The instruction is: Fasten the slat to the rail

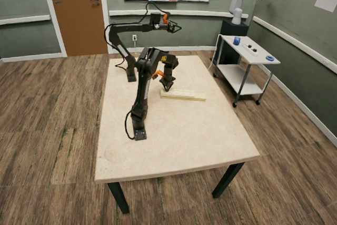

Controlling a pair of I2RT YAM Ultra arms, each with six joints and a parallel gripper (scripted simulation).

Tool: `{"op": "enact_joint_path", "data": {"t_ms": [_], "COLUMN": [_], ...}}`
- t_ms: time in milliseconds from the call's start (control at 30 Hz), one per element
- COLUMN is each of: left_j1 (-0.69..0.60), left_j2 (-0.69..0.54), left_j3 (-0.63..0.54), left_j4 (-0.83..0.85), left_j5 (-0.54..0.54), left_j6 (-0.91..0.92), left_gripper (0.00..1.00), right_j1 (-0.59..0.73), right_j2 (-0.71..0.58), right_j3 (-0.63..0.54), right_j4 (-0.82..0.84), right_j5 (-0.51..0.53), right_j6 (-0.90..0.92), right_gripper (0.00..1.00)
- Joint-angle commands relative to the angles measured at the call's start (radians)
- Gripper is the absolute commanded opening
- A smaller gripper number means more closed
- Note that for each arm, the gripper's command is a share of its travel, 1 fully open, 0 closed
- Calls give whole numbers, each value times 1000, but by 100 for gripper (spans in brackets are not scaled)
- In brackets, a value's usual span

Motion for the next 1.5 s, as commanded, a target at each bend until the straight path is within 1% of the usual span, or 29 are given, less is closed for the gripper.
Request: {"op": "enact_joint_path", "data": {"t_ms": [0, 767, 1100, 1167, 1467], "left_j1": [0, 0, 0, 0, 0], "left_j2": [-2, -2, -2, -2, -2], "left_j3": [5, 5, 5, 5, 5], "left_j4": [5, 5, 5, 5, 5], "left_j5": [0, 0, 0, 0, 0], "left_j6": [0, 0, 0, 0, 0], "left_gripper": [100, 100, 100, 100, 100], "right_j1": [0, 0, -5, -5, -5], "right_j2": [-10, -12, -17, -17, -9], "right_j3": [4, 4, 9, 9, 11], "right_j4": [0, 0, -1, -1, -10], "right_j5": [0, 0, -10, -10, -11], "right_j6": [0, 8, 367, 367, 722], "right_gripper": [12, 12, 12, 12, 12]}}
